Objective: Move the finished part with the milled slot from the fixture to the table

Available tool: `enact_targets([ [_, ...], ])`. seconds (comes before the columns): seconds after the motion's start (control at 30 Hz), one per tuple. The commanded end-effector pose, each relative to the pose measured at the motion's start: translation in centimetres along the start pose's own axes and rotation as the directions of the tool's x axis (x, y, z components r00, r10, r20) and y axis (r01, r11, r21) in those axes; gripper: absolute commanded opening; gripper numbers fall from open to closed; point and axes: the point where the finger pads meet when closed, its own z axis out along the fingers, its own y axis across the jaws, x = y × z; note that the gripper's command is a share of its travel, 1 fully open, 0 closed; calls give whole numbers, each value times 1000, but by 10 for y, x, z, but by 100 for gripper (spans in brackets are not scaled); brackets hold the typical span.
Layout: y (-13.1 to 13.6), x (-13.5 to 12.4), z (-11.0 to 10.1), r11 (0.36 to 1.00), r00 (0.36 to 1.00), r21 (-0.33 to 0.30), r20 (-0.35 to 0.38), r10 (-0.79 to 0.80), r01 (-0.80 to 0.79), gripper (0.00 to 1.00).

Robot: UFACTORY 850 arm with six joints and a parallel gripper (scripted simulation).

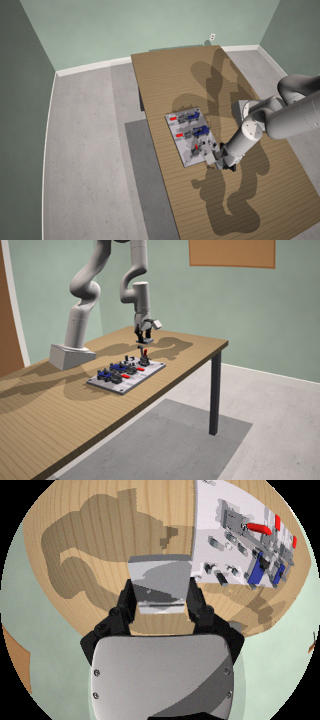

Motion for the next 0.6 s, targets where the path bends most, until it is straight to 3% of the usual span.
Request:
enact_targets([
  [0.0,0,1,0,1000,1000,0,-1,0,0,0],
  [0.57,0,1,13,1000,1000,0,-1,0,0,0],
])
